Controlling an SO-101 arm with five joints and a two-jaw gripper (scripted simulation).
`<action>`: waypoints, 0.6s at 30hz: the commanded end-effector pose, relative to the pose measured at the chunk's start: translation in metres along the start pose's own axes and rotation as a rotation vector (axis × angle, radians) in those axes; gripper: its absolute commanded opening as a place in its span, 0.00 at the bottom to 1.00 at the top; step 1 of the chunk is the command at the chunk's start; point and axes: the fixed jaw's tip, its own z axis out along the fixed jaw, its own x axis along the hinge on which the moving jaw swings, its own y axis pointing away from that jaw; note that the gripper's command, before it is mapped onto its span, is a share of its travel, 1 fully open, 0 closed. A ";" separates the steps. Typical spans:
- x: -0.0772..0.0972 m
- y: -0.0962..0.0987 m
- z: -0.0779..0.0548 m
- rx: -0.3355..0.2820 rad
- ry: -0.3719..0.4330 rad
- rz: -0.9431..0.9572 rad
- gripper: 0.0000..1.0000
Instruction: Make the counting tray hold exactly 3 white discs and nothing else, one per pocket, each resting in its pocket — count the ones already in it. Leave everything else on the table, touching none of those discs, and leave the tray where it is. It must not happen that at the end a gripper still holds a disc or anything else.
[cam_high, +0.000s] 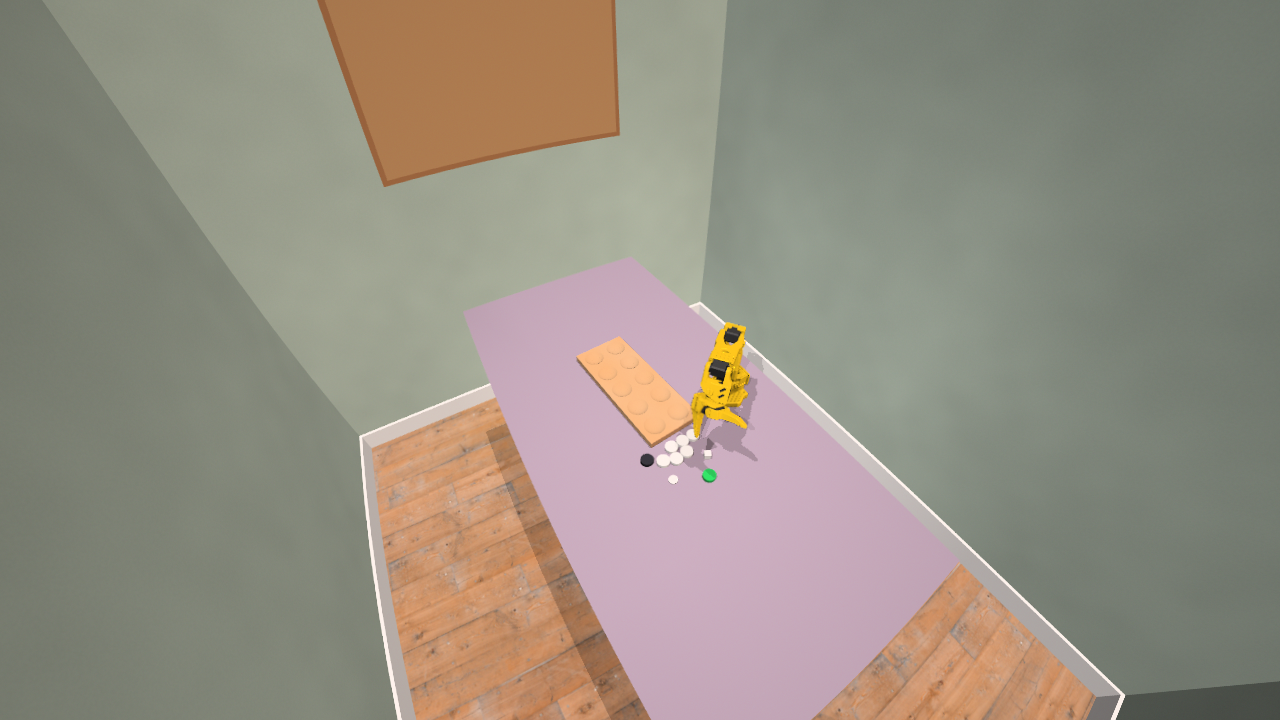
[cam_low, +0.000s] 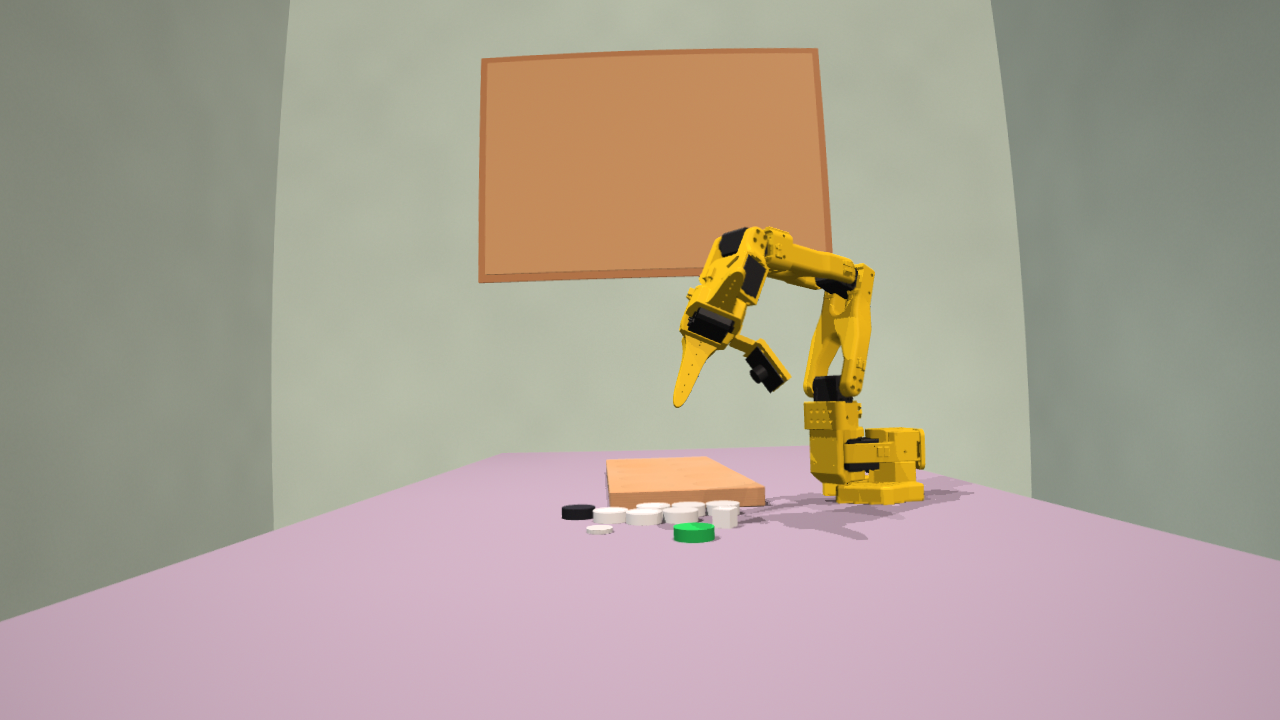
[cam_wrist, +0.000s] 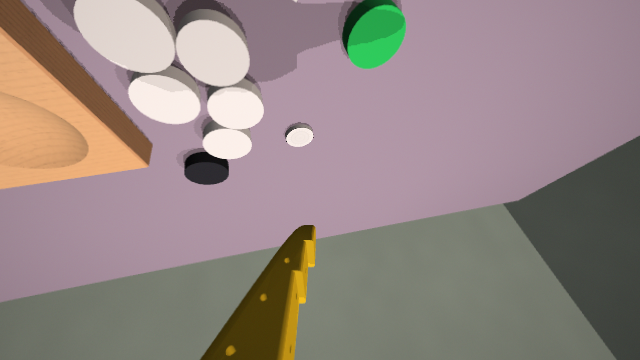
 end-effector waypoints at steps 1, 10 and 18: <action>0.005 -0.016 -0.005 0.050 0.040 -0.131 1.00; -0.003 -0.030 0.001 0.070 0.015 -0.315 1.00; -0.011 -0.042 0.005 0.091 -0.005 -0.482 1.00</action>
